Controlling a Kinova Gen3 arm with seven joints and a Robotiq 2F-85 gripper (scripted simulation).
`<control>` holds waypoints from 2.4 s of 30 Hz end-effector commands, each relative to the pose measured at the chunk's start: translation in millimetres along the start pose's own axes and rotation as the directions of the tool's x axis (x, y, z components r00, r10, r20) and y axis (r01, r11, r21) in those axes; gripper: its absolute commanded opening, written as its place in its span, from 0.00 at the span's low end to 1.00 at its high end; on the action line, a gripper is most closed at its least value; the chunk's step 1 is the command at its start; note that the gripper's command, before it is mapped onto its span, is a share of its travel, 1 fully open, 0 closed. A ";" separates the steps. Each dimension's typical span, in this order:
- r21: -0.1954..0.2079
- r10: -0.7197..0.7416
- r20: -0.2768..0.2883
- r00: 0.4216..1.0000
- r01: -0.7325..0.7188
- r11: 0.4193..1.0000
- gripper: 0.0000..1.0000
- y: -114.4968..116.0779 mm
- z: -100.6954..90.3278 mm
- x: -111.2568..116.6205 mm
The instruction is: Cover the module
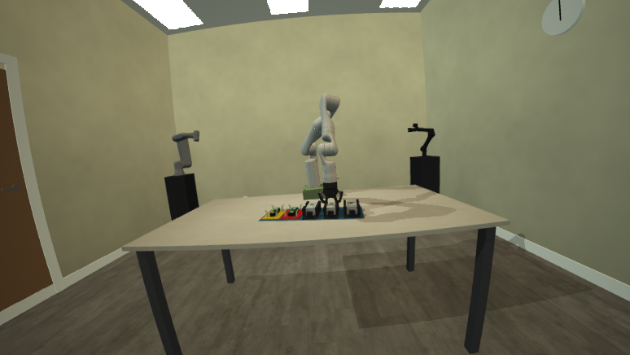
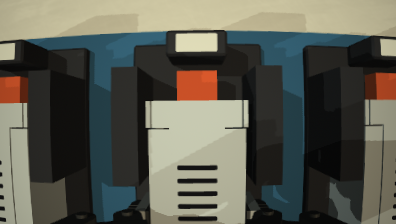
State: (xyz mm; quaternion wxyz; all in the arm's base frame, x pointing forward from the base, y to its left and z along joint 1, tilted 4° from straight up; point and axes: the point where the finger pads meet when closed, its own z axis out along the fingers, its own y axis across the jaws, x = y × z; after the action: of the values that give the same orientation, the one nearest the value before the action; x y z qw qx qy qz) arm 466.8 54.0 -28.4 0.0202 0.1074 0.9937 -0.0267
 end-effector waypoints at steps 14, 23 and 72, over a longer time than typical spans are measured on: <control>-0.001 0.000 0.001 1.000 0.000 1.000 1.00 0.3 -0.6 -0.5; -0.001 0.000 0.001 1.000 0.000 1.000 1.00 0.3 -0.6 -0.5; -0.001 0.000 0.001 1.000 0.000 1.000 1.00 0.2 -111.9 -0.4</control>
State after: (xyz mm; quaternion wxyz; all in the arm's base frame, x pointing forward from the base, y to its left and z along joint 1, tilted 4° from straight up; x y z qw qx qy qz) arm 462.9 60.4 83.8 0.0202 0.1073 0.9937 -0.0269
